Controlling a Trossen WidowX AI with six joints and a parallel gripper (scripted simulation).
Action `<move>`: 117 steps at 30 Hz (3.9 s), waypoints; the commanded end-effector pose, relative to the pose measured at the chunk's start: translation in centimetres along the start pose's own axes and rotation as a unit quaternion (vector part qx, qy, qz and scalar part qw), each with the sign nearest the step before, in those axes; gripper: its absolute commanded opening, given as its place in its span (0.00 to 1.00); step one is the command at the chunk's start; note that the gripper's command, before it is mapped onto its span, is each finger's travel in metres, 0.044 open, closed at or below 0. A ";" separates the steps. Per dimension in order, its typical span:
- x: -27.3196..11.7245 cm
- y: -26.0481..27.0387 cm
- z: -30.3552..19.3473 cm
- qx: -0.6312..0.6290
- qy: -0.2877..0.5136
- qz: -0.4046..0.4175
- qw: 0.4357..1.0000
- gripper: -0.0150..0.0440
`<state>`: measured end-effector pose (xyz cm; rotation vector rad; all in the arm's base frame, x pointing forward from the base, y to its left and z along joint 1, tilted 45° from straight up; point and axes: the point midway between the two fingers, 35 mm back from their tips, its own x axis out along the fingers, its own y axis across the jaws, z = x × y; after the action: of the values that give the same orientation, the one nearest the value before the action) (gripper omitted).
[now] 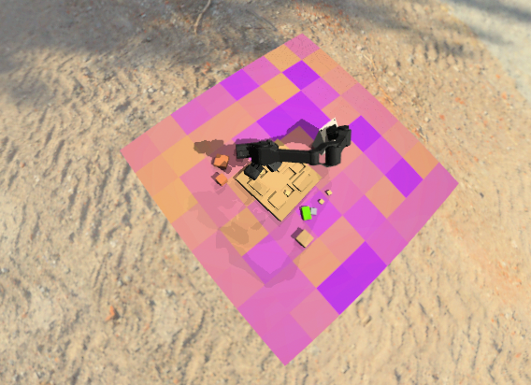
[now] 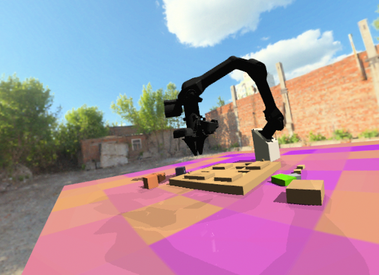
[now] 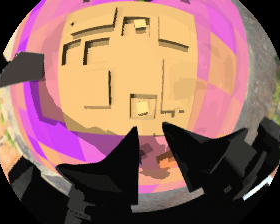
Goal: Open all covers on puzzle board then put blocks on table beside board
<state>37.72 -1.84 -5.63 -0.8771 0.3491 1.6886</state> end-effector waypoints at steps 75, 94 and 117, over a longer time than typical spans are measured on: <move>4.2 0.2 0.1 -0.003 0.002 -0.001 1.000 0.50; 5.5 0.1 0.1 -0.003 0.002 -0.001 1.000 0.50; 7.1 0.0 0.2 -0.003 0.002 -0.001 1.000 0.50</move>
<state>37.12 3.08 -10.35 -0.8901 0.3477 1.6909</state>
